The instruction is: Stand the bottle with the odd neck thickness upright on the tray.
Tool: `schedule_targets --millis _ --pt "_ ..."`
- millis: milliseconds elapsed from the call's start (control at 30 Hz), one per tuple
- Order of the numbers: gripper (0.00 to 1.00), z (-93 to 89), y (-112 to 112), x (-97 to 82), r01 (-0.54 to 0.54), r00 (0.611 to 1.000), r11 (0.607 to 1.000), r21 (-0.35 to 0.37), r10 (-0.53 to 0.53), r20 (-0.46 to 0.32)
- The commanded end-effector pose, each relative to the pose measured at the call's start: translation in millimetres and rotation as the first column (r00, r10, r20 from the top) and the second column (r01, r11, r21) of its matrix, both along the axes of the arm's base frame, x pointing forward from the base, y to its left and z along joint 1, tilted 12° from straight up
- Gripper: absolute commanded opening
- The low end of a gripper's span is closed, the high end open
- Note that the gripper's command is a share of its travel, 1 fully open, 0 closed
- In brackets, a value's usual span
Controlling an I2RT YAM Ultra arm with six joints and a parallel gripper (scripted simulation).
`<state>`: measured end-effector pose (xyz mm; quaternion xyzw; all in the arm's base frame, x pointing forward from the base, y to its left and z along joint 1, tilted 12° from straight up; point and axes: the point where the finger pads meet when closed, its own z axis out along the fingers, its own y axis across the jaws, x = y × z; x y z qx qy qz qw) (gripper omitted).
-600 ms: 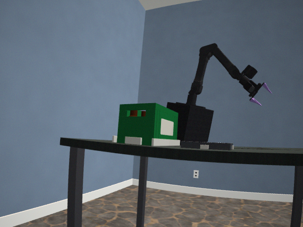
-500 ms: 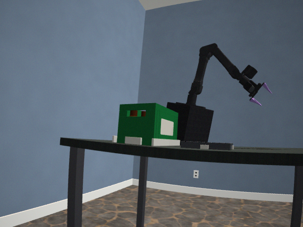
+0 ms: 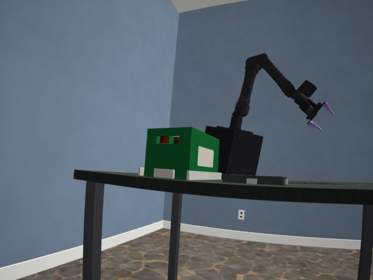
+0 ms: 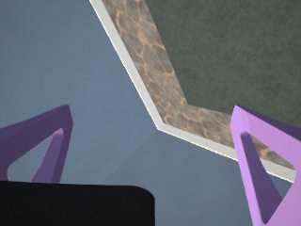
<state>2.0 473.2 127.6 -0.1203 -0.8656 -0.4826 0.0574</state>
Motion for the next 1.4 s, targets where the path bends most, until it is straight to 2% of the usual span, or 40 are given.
schedule_targets --millis 0,167,267,333,433,500,600,633,667,700,833,867,900,933,967,1000,1067,1100,1133,1167,1200,1233,1300,1333,1367 --pt "1.0 5.6 2 0.9 0.0 1.0 1.0 0.014 0.0 0.002" --pt "1.0 1.7 6 14.4 0.006 0.999 1.0 -0.007 -0.006 0.032" --pt "1.0 -2.1 5 31.5 0.008 0.997 1.0 -0.029 -0.006 0.076" --pt "1.0 -5.9 4 49.1 0.01 0.993 0.999 -0.052 -0.004 0.12" --pt "1.0 -13.6 0 85.3 0.018 0.979 0.994 -0.104 0.004 0.206" --pt "1.0 -13.6 0 85.3 0.018 0.979 0.994 -0.104 0.004 0.206" --pt "1.0 -22.8 -9 128.4 0.027 0.955 0.985 -0.171 0.025 0.296" --pt "1.0 -23.6 -10 132.3 0.028 0.952 0.984 -0.177 0.028 0.304" --pt "1.0 -26.5 -14 145.4 0.031 0.944 0.979 -0.199 0.037 0.328" --pt "1.0 -27.4 -15 150.0 0.032 0.941 0.978 -0.207 0.041 0.337" --pt "1.0 -35.5 -30 187.5 0.039 0.914 0.961 -0.273 0.076 0.398" --pt "1.0 -35.6 -30 187.8 0.039 0.914 0.961 -0.273 0.076 0.399" --pt "1.0 -39.2 -37 204.2 0.042 0.902 0.952 -0.303 0.095 0.422" --pt "1.0 -39.9 -39 207.5 0.042 0.899 0.95 -0.31 0.099 0.426" --pt "1.0 -43.0 -46 221.5 0.044 0.888 0.941 -0.336 0.117 0.444" --pt "1.0 -44.4 -50 227.5 0.045 0.884 0.937 -0.348 0.125 0.451" --pt "1.0 -44.4 -50 227.5 0.045 0.884 0.937 -0.348 0.125 0.451" --pt "1.0 -48.9 -62 247.7 0.046 0.868 0.921 -0.387 0.154 0.472" --pt "1.0 -48.9 -62 247.7 0.046 0.868 0.921 -0.387 0.154 0.472" --pt "1.0 -53.4 -75 267.2 0.047 0.853 0.904 -0.426 0.185 0.488" --pt "1.0 -53.6 -75 267.7 0.047 0.853 0.903 -0.427 0.186 0.488" --pt "1.0 -57.2 -87 283.3 0.047 0.841 0.887 -0.459 0.213 0.498" --pt "1.0 -58.2 -90 287.5 0.046 0.838 0.883 -0.467 0.221 0.5" --pt "1.0 -62.3 -105 304.4 0.044 0.825 0.863 -0.503 0.252 0.506" --pt "1.0 -62.9 -107 306.8 0.044 0.823 0.86 -0.508 0.257 0.507"
